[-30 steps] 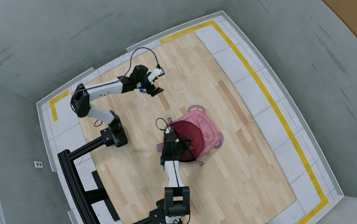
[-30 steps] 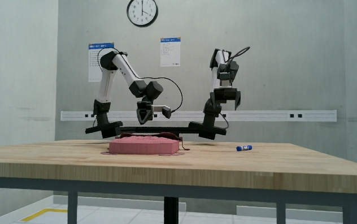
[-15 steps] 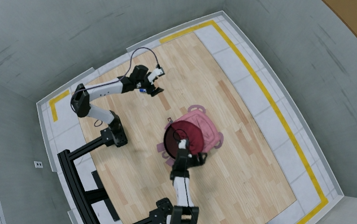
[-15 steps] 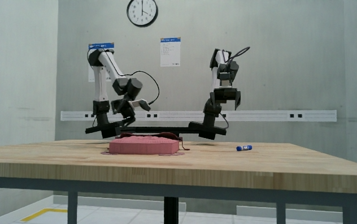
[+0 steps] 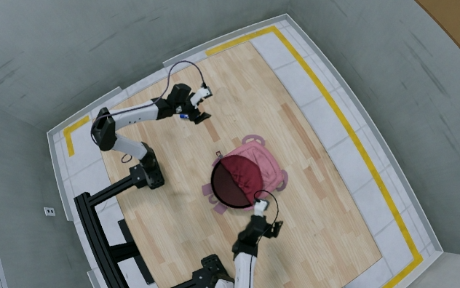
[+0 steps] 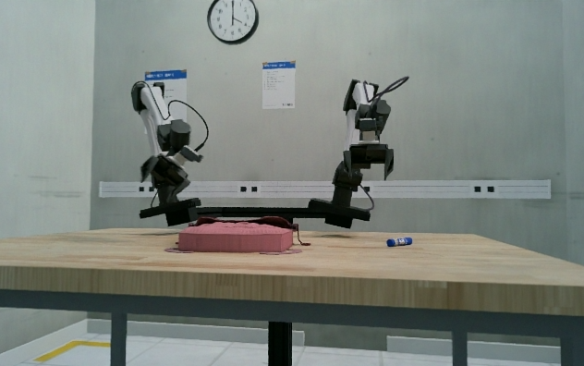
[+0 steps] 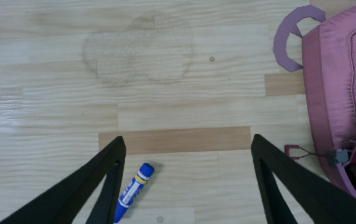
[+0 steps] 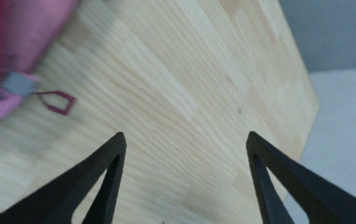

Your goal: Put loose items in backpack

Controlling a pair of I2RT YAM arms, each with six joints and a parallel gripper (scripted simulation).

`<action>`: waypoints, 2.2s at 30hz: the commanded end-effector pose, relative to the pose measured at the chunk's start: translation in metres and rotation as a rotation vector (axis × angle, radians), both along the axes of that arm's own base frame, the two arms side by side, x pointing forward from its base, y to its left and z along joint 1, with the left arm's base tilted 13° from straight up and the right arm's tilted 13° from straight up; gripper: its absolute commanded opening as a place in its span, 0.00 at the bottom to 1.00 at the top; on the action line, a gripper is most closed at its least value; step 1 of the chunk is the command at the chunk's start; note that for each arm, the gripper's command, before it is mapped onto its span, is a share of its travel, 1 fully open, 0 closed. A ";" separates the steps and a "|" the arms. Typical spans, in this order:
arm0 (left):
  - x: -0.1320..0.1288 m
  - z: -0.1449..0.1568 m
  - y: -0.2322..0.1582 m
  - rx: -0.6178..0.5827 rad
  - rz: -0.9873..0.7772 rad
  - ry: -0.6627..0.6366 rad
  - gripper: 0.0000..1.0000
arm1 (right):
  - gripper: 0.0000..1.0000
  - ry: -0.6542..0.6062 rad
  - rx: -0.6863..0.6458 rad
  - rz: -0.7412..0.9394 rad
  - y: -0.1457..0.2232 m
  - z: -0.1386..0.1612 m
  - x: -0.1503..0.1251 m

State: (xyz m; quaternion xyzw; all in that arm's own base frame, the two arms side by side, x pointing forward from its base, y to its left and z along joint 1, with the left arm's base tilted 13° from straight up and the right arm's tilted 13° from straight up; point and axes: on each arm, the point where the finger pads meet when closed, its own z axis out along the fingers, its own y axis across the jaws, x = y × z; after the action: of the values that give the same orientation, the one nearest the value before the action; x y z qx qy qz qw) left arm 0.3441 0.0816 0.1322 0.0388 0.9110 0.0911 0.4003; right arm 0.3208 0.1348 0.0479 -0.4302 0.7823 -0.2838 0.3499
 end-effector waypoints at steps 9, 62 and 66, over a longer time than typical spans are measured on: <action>0.002 0.005 -0.001 0.005 -0.005 -0.016 0.90 | 0.90 -0.050 0.325 -0.216 -0.077 0.048 0.017; -0.091 -0.097 0.117 0.006 -0.633 -0.034 0.47 | 0.90 -0.076 0.714 -0.576 -0.219 0.100 0.030; -0.091 -0.097 0.116 0.008 -0.655 -0.037 0.47 | 0.90 -0.068 0.714 -0.576 -0.219 0.097 0.031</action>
State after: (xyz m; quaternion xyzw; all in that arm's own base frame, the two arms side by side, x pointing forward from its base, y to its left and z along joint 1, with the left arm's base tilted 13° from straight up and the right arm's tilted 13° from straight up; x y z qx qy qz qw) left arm 0.2524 0.2124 0.0321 0.2605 0.8680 0.0056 0.4228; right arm 0.3444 -0.0829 0.1286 -0.0325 0.9136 -0.0944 0.3943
